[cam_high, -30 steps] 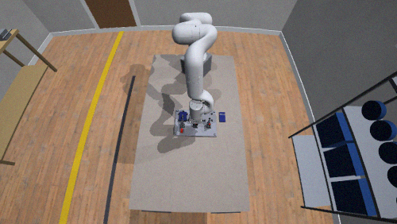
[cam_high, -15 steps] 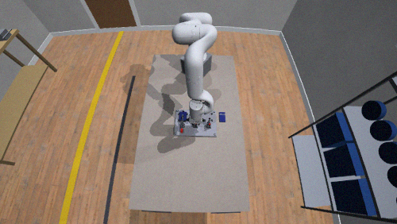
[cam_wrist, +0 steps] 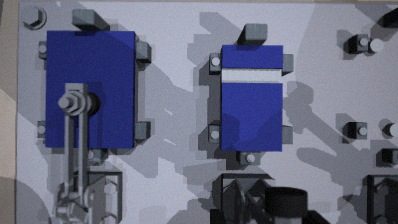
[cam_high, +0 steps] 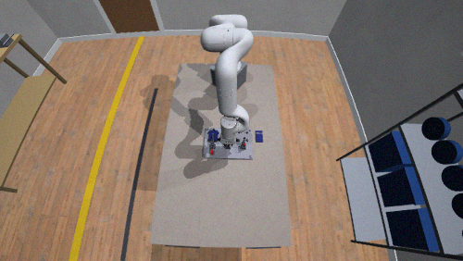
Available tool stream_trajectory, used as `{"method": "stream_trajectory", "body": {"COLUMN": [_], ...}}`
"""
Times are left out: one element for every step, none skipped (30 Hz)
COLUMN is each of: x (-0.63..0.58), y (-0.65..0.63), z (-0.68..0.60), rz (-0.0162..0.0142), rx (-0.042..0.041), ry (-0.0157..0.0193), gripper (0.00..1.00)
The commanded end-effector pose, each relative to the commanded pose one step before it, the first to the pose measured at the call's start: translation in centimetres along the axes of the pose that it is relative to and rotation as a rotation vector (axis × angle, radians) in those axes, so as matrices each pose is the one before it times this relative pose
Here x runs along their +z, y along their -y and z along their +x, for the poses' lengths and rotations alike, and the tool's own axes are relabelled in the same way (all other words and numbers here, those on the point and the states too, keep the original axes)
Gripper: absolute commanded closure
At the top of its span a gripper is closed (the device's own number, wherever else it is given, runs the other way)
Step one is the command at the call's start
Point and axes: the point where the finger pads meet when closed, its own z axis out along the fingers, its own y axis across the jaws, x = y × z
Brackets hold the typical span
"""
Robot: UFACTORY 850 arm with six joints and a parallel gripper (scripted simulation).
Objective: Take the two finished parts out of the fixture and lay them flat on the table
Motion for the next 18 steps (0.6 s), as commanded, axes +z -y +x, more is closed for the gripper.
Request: {"method": "stream_trajectory", "body": {"x": [-0.089, 0.000, 0.000, 0.000, -0.002, -0.011, -0.029, -0.052, -0.080, -0.110, -0.142, -0.173, -0.203, -0.231, -0.256, 0.000, 0.000, -0.277], "y": [-0.003, 0.000, 0.000, 0.000, 0.000, 0.000, 0.000, 0.000, 0.000, 0.000, 0.000, 0.000, 0.000, 0.000, 0.000, 0.000, 0.000, 0.000], "z": [-0.109, 0.002, 0.002, 0.002, 0.002, 0.000, 0.000, 0.000, 0.000, 0.000, 0.000, 0.000, 0.000, 0.000, 0.000, 0.000, 0.000, 0.000], "rz": [-0.00005, 0.00001, 0.00001, 0.00001, 0.00001, 0.00000, 0.00001, 0.00001, 0.00001, 0.00002, 0.00002, 0.00001, 0.00000, 0.00000, 0.00000, 0.00000, 0.00000, 0.00000], "rx": [0.00004, 0.00000, 0.00000, 0.00000, 0.00000, 0.00000, 0.00000, 0.00000, 0.00000, 0.00000, 0.00000, 0.00000, 0.00000, 0.00000, 0.00000, 0.00000, 0.00000, 0.00000], "ry": [0.00190, -0.00005, -0.00005, -0.00004, -0.00004, 0.00000, 0.00000, 0.00000, 0.00000, 0.00000, 0.00000, 0.00000, 0.00000, 0.00000, 0.00000, 0.00000, 0.00000, 0.00000], "gripper": [0.52, 0.52, 0.52, 0.52, 0.52, 0.52, 0.52, 0.52, 0.52, 0.52, 0.52, 0.52, 0.52, 0.52, 0.52, 0.52, 0.52, 0.52]}}
